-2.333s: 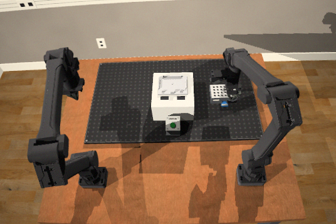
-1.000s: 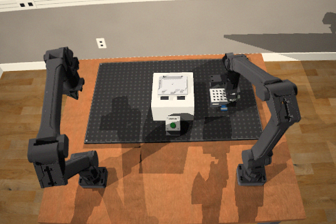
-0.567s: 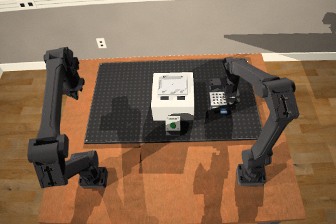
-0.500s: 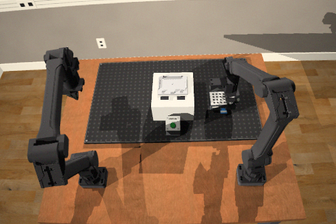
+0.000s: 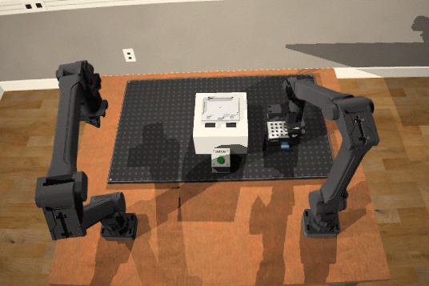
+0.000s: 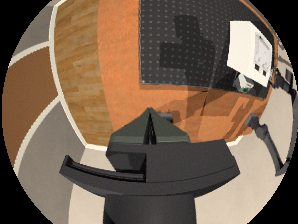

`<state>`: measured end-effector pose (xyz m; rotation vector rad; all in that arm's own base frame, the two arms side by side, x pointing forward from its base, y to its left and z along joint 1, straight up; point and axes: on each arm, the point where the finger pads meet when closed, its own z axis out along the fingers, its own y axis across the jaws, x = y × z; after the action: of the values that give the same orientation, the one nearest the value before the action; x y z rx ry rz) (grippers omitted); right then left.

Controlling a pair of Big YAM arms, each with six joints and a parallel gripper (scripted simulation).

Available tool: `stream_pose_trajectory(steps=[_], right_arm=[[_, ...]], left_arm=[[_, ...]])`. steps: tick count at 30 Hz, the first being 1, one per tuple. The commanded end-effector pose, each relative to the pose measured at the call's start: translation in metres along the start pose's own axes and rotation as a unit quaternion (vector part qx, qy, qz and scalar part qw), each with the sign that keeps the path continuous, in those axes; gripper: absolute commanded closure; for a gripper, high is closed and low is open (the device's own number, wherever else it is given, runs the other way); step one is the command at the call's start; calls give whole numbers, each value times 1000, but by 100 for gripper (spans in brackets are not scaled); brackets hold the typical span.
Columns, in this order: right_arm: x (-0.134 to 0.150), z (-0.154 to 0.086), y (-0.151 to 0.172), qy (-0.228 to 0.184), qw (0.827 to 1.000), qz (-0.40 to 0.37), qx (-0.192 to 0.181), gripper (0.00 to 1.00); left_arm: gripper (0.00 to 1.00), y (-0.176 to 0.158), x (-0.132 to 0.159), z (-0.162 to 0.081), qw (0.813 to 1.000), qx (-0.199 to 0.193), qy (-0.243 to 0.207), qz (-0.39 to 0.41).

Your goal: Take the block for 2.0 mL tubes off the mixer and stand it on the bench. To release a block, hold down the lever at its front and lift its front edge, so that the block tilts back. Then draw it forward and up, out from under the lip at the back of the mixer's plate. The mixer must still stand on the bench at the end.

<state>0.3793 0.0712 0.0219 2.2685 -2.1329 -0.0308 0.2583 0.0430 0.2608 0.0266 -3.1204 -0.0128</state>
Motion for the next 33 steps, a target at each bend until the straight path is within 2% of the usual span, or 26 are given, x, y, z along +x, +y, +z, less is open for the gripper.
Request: stream_pose_trajectory(steps=[1,4,14,24,33], right_arm=[[-2,-20,-31,-10,999,10,45,100],[-2,-21,-34,-10,999,10,47,100],[-4,-47,-47,-13,998,9,67,100],[-5,-51,-56,-16,996,9,85,100],[-5,-41,-57,-15,997,9,73,100]], left_arm=[[100,0,-10,-19,1000,-2,-24,1],[100,0,-11,-20,1000,-2,-25,1],[100,0,-13,-24,1000,-3,-30,1],[100,-1,-8,-14,1000,-1,-17,1],[100,-2,-2,-3,1000,1,-3,2]])
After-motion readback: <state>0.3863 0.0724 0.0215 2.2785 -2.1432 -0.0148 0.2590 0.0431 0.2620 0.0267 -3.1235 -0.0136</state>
